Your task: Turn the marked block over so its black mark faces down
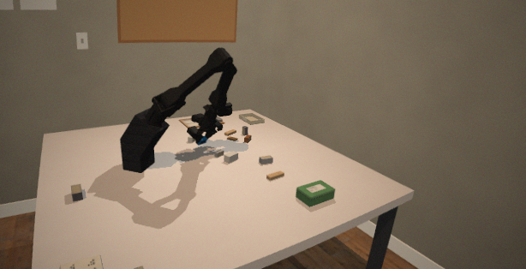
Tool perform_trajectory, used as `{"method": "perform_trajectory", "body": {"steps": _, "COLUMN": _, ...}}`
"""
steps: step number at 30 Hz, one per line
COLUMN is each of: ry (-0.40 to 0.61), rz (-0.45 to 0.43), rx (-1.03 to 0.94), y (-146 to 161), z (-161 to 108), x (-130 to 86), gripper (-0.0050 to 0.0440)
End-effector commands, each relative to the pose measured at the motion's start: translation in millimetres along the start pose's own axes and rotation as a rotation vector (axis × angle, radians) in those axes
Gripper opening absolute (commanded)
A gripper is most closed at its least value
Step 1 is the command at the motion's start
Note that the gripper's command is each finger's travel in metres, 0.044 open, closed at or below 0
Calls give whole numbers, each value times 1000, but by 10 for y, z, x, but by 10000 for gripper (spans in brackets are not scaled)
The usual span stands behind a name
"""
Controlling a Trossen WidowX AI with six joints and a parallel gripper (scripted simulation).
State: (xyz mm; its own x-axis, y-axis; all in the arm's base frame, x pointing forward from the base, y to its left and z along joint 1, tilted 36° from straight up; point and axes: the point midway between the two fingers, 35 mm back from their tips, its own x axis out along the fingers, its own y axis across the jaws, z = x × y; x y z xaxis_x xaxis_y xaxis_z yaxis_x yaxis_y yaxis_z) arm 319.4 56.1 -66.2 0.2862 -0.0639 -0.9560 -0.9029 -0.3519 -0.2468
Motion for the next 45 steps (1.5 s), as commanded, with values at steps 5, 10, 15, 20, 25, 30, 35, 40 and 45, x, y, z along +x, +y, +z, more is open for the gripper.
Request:
{"method": "perform_trajectory", "body": {"steps": 5, "ry": -317, "rz": -7, "rx": 1, "y": -29, "z": 39, "x": 12, "gripper": -50}}
{"method": "perform_trajectory", "body": {"steps": 10, "ry": -461, "rz": -7, "rx": 2, "y": -25, "z": 63, "x": 23, "gripper": -50}}
{"method": "perform_trajectory", "body": {"steps": 15, "ry": -566, "rz": -7, "rx": 3, "y": -21, "z": 82, "x": 32, "gripper": -50}}
{"method": "perform_trajectory", "body": {"steps": 20, "ry": -627, "rz": -9, "rx": 5, "y": -21, "z": 91, "x": 35, "gripper": -50}}
{"method": "perform_trajectory", "body": {"steps": 25, "ry": -635, "rz": -9, "rx": 1, "y": -24, "z": 105, "x": 33, "gripper": -50}}
{"method": "perform_trajectory", "body": {"steps": 30, "ry": -636, "rz": -7, "rx": 4, "y": -16, "z": 109, "x": 30, "gripper": -50}}
{"method": "perform_trajectory", "body": {"steps": 35, "ry": -635, "rz": -8, "rx": 4, "y": -17, "z": 108, "x": 31, "gripper": -50}}
{"method": "perform_trajectory", "body": {"steps": 40, "ry": -635, "rz": -8, "rx": 4, "y": -17, "z": 108, "x": 31, "gripper": -50}}
{"method": "perform_trajectory", "body": {"steps": 45, "ry": -635, "rz": -8, "rx": 4, "y": -17, "z": 108, "x": 31, "gripper": -50}}
